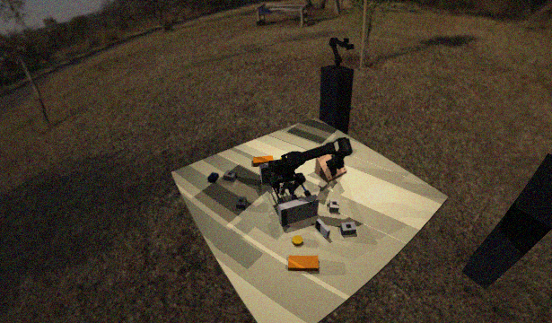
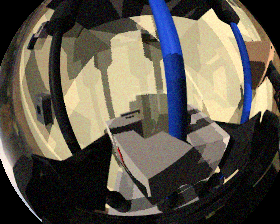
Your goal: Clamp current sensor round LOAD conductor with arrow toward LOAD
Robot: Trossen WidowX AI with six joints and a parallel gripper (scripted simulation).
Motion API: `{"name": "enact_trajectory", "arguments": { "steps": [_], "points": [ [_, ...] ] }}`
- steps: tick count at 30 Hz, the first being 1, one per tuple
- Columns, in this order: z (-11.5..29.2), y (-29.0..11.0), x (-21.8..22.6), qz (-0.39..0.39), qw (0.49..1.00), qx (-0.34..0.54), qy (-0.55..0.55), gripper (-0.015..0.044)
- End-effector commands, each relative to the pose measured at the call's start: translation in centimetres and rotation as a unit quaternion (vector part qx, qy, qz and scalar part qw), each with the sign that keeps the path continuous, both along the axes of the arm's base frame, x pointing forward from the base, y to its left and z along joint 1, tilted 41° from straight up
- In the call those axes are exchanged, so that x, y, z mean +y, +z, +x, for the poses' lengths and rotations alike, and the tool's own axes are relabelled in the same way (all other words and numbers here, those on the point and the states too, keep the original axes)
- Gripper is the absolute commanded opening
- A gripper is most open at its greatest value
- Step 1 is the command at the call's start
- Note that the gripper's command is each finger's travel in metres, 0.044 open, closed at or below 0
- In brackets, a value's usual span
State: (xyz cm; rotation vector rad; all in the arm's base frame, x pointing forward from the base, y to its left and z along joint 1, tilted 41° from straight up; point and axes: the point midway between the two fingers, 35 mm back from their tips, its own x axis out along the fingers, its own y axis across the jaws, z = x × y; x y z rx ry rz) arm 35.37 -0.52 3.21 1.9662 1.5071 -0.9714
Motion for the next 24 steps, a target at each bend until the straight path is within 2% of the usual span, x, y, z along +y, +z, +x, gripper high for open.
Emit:
{"name": "enact_trajectory", "arguments": {
  "steps": [1, 7, 18, 24],
  "points": [
    [-0.04, 0.01, -0.08, 0.0, 1.0, 0.001, -0.001, 0.0327],
    [-0.04, 0.01, -0.08, 0.0, 1.0, 0.001, -0.001, 0.0287],
    [-0.04, 0.01, -0.08, 0.0, 1.0, 0.001, -0.001, 0.0],
    [-0.04, 0.01, -0.08, 0.0, 1.0, 0.001, -0.001, 0.0]
  ]
}}
